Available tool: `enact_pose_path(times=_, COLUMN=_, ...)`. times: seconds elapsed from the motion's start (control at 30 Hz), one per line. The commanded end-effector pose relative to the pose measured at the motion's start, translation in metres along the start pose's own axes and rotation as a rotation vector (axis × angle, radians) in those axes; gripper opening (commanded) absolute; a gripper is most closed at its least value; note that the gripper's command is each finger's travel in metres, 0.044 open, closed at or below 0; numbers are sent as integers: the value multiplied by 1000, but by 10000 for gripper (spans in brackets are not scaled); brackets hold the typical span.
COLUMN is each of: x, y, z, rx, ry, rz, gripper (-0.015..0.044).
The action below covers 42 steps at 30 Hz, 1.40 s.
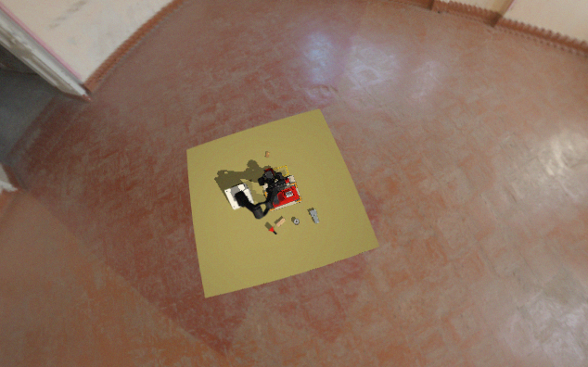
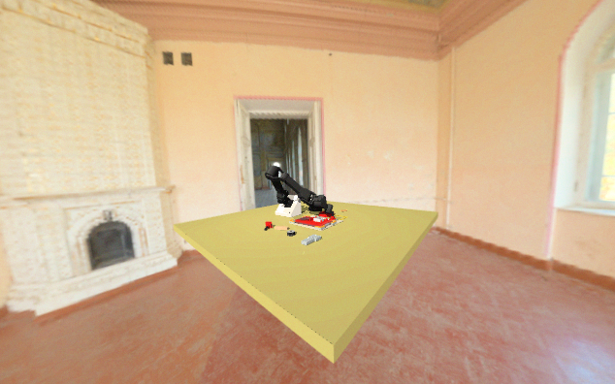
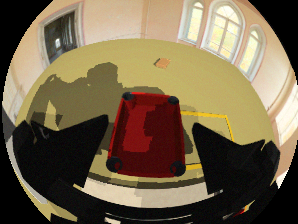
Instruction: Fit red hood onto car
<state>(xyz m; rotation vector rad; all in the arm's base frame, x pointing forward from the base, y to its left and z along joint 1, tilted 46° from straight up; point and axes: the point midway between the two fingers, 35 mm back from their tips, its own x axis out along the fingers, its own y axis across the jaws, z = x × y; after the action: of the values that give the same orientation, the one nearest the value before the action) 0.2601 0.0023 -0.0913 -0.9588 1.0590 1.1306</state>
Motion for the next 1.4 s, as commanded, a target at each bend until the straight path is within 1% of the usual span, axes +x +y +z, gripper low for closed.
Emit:
enact_pose_path(times=0.0, x=3, y=2, z=-1, rx=-2, ry=-3, rz=7, gripper=440)
enact_pose_path(times=0.67, x=8, y=2, z=-10, rx=-2, ry=-2, rz=8, gripper=440)
enact_pose_path(times=0.77, x=5, y=0, z=-9, rx=0, ry=1, rz=0, gripper=361)
enact_pose_path(times=1.1, x=5, y=0, z=-9, rx=0, ry=1, rz=0, gripper=295)
enact_pose_path(times=1.37, x=-7, y=-3, z=12, rx=-1, ry=0, rz=0, gripper=85)
